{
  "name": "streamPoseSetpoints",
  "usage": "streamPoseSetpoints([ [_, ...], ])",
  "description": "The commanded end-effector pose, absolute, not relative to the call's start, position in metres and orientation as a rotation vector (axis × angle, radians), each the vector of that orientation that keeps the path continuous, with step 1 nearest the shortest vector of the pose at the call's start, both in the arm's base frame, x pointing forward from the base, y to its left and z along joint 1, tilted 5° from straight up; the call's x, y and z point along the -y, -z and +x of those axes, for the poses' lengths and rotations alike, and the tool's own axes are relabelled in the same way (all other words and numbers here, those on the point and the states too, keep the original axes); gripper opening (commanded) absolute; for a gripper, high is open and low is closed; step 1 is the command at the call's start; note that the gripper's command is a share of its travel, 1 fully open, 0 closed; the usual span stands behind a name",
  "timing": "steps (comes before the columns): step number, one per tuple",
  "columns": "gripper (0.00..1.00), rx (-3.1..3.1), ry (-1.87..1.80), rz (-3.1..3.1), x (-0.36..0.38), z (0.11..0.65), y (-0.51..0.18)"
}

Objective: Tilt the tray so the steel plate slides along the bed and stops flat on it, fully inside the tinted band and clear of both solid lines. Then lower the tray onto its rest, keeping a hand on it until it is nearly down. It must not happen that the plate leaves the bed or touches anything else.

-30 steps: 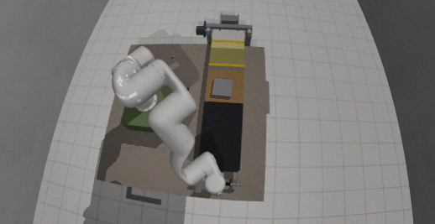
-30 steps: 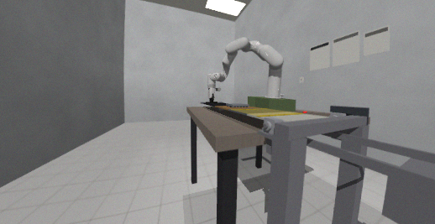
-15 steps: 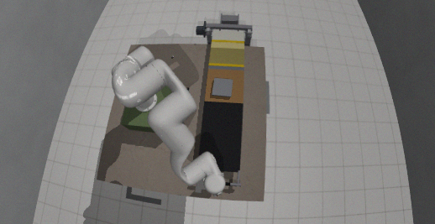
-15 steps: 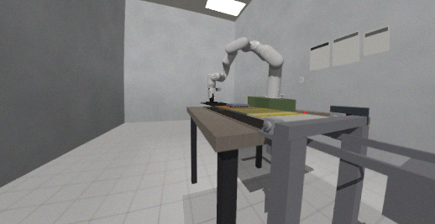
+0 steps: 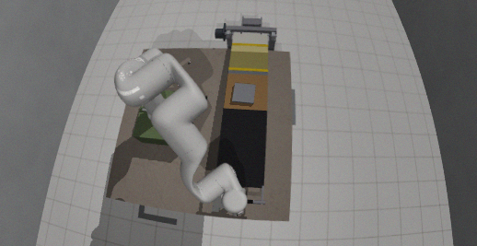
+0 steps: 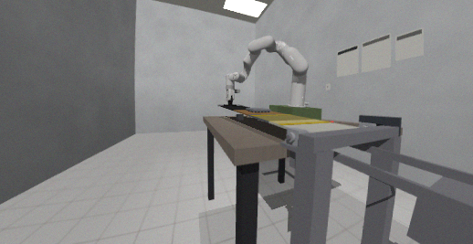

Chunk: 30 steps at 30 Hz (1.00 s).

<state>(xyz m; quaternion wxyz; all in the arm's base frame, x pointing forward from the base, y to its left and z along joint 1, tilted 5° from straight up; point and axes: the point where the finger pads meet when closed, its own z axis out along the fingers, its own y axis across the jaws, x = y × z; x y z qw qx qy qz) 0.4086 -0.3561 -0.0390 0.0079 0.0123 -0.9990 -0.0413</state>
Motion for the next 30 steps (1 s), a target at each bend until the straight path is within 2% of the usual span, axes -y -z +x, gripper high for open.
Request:
streamPoseSetpoints([
  [1, 0.0, 3.127, 0.123, 0.039, 0.357, 0.41, 0.013],
  [18, 0.0, 3.127, 0.123, 0.039, 0.355, 0.411, -0.047],
  [30, 0.0, 3.127, 0.123, 0.039, 0.357, 0.41, -0.007],
])
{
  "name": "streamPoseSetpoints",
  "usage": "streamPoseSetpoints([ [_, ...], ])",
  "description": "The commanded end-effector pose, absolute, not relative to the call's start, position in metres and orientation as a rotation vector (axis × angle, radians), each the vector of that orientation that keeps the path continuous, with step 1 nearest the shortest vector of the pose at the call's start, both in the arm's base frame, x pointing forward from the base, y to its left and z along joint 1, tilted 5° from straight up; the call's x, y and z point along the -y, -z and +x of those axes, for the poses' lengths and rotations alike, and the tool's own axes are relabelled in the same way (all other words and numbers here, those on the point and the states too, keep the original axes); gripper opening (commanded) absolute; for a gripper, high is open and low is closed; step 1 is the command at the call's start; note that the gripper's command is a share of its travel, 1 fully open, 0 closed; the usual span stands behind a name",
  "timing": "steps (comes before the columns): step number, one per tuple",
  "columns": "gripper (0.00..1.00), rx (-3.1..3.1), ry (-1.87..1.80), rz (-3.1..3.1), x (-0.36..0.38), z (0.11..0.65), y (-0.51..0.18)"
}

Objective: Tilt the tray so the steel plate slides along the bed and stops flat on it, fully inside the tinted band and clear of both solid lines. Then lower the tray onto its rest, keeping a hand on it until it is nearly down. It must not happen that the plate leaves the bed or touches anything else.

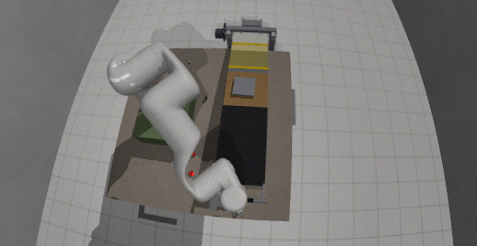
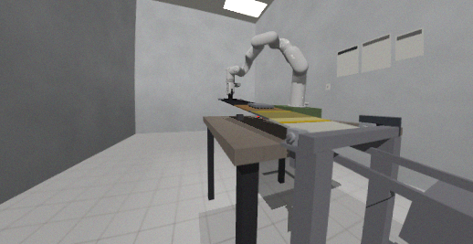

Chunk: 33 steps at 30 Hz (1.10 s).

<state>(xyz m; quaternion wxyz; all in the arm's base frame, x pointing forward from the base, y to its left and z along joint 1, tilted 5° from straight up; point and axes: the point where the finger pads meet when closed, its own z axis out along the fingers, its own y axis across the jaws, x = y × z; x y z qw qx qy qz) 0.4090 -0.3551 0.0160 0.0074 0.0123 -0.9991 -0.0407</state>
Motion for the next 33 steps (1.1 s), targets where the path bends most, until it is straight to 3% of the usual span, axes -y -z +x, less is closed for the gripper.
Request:
streamPoseSetpoints([
  [1, 0.0, 3.127, 0.123, 0.039, 0.357, 0.41, -0.006],
  [16, 0.0, 3.127, 0.123, 0.039, 0.355, 0.411, -0.036],
  [33, 0.0, 3.127, 0.123, 0.039, 0.356, 0.41, -0.018],
])
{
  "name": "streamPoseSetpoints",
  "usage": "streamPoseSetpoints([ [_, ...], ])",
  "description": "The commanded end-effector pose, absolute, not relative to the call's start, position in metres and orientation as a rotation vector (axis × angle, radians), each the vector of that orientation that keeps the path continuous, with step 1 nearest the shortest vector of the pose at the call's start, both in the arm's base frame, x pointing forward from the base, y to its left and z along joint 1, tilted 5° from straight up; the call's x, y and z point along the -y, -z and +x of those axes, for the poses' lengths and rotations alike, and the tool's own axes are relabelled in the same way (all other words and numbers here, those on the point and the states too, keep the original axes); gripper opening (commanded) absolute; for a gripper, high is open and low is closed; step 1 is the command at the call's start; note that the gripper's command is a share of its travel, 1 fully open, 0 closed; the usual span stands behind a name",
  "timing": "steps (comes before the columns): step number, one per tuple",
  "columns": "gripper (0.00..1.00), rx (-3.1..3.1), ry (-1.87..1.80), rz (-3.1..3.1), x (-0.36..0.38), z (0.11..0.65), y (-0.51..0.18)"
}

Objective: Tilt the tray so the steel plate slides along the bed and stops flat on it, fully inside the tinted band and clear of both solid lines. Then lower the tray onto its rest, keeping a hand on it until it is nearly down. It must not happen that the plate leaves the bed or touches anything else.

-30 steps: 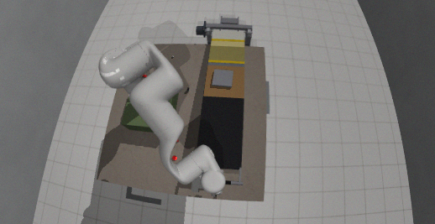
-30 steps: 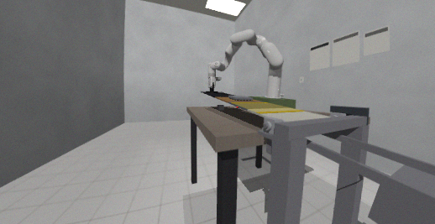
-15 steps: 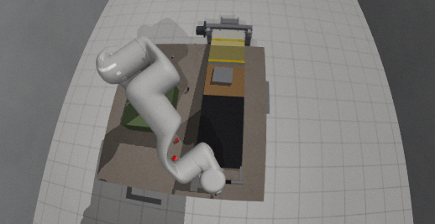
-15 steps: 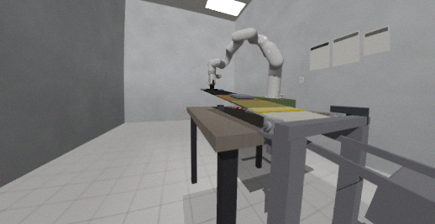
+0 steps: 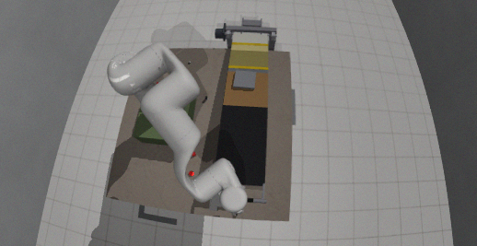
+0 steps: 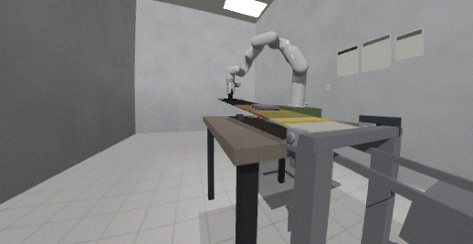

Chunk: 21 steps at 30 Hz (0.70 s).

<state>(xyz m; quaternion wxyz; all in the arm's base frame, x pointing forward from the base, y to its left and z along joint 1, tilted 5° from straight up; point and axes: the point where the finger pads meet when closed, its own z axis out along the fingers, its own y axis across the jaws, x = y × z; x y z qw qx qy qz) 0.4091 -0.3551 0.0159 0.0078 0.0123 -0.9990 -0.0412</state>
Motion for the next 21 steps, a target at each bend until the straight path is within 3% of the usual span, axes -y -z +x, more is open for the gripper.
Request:
streamPoseSetpoints([
  [1, 0.0, 3.127, 0.123, 0.039, 0.356, 0.41, -0.019],
  [21, 0.0, 3.127, 0.123, 0.039, 0.356, 0.411, -0.021],
])
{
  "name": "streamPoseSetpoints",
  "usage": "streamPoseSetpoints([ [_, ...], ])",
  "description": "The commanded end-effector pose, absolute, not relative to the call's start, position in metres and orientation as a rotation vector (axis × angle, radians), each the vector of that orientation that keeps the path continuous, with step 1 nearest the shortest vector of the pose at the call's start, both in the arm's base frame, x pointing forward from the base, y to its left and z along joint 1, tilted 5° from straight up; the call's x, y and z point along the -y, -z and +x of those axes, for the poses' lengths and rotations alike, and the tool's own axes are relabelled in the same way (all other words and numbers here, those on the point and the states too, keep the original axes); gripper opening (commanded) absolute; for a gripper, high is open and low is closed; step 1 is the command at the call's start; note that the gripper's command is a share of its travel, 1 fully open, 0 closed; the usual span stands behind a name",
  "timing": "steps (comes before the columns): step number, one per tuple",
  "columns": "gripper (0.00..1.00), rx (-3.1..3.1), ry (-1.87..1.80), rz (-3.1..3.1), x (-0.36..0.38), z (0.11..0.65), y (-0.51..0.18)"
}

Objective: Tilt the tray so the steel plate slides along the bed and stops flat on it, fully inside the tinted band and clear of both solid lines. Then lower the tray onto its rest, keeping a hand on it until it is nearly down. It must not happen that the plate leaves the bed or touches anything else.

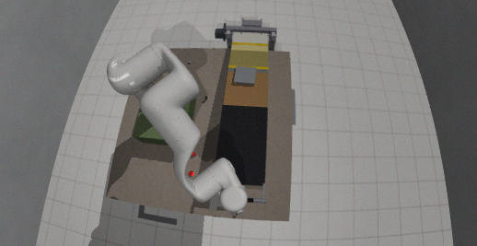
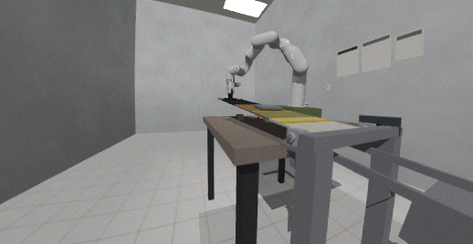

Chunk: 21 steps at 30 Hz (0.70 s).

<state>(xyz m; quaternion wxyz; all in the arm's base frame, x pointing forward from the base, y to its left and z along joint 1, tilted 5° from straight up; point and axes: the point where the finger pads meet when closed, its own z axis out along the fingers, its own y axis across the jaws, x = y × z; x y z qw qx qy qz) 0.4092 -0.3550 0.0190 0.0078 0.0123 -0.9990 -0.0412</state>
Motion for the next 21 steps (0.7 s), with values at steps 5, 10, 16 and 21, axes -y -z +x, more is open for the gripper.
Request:
streamPoseSetpoints([
  [5, 0.0, 3.127, 0.123, 0.039, 0.3561, 0.4105, -0.0224],
  [10, 0.0, 3.127, 0.123, 0.039, 0.3563, 0.4105, -0.0197],
  [16, 0.0, 3.127, 0.123, 0.039, 0.3562, 0.4105, -0.0209],
  [21, 0.0, 3.127, 0.123, 0.039, 0.3562, 0.4105, -0.0213],
])
